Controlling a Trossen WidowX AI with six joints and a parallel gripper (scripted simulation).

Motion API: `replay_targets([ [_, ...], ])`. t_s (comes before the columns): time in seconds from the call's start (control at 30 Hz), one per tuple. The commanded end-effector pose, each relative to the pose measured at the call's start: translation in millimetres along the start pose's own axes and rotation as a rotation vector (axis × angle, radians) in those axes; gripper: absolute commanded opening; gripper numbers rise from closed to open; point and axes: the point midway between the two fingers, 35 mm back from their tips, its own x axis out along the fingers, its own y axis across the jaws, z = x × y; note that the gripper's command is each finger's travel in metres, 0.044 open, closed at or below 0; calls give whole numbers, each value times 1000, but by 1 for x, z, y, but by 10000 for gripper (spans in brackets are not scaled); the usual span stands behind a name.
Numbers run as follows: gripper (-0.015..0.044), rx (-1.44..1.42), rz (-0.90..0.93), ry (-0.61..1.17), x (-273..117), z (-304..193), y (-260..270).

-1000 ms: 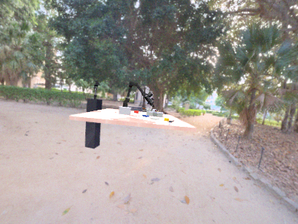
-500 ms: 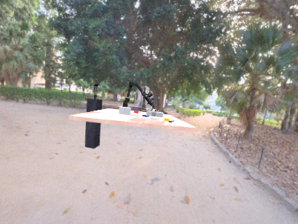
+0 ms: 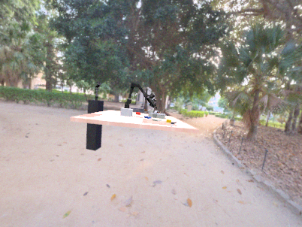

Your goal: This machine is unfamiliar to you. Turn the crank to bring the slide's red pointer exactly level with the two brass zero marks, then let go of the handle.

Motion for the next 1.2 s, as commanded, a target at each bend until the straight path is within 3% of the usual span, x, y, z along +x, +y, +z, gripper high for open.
replay_targets([
  [0.0,414,0,-1,0,0,0,0],
  [0.53,0,0,-1,0,0,0,0],
  [1.1,0,0,0,0,0,0,0],
  [1.17,52,0,0,0,0,0,0],
])
